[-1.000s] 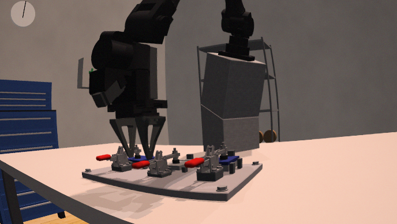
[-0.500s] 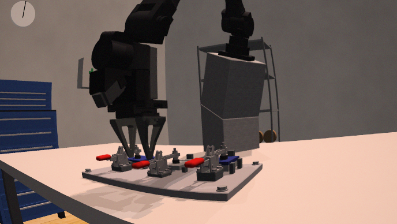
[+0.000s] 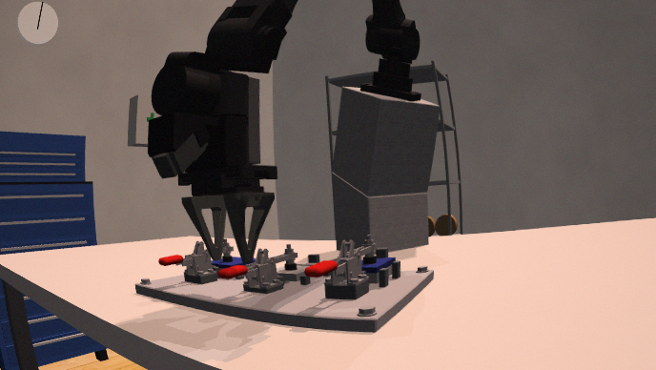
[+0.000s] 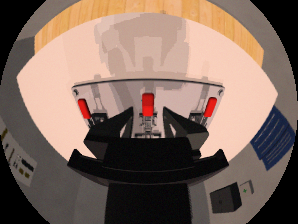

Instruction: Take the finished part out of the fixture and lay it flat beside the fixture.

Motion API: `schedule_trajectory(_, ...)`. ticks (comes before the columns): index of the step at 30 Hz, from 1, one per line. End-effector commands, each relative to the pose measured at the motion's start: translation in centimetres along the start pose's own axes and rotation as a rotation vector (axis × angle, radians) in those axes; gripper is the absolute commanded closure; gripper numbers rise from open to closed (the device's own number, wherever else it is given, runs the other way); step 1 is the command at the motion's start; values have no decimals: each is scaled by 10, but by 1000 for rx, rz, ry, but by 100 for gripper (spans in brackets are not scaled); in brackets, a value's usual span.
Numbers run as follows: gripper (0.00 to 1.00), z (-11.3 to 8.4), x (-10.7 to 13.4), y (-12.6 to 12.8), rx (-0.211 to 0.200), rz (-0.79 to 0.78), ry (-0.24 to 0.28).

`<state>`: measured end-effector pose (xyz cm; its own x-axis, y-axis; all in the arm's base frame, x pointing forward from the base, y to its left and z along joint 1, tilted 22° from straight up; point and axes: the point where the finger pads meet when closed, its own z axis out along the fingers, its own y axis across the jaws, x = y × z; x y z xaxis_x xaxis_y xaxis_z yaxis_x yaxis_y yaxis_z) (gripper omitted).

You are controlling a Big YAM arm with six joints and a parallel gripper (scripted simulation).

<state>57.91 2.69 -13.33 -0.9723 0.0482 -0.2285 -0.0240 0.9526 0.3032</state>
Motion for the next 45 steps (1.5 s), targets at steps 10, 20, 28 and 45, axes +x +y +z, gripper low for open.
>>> schedule_trajectory(10, 55, 8, -11, 2, 1, 3, -17)
schedule_trajectory(20, 55, 27, -13, 0, 2, 4, -25)
schedule_trajectory(28, 55, 24, -18, 0, 2, 6, -33)
schedule_trajectory(45, 55, 22, -20, -4, 3, 12, -39)
